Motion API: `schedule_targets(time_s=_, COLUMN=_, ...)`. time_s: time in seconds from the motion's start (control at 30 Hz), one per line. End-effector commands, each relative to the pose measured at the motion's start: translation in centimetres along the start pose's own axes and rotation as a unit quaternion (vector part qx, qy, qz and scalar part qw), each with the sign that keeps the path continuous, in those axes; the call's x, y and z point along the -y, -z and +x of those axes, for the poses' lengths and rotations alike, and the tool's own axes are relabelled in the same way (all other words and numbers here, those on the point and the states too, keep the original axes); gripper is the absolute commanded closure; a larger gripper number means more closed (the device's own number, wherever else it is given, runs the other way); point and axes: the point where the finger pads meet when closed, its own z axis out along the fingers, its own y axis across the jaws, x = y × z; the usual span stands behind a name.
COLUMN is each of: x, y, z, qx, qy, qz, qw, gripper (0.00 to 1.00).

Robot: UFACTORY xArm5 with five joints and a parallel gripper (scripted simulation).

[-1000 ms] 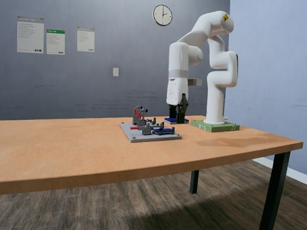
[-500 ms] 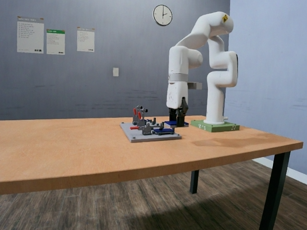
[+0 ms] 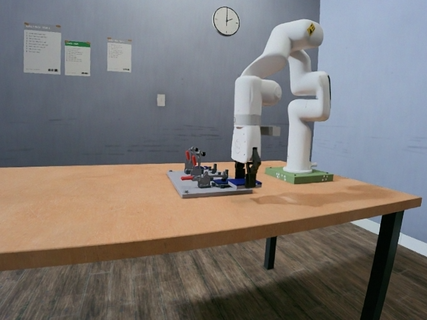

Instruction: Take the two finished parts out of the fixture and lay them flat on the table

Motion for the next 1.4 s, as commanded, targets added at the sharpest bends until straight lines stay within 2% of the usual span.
schedule_targets(time_s=0.0, x=-0.1, y=-0.3, z=-0.2, qx=0.002, qy=0.0, qz=-0.001, qw=1.0, gripper=1.0)
schedule_targets(time_s=0.47, x=-0.1, y=-3.0, z=-0.2, qx=0.002, qy=0.0, qz=-0.001, qw=1.0, gripper=1.0)
schedule_targets(time_s=1.37, x=-0.1, y=-3.5, z=-0.2, qx=0.002, qy=0.0, qz=-0.001, qw=1.0, gripper=1.0)
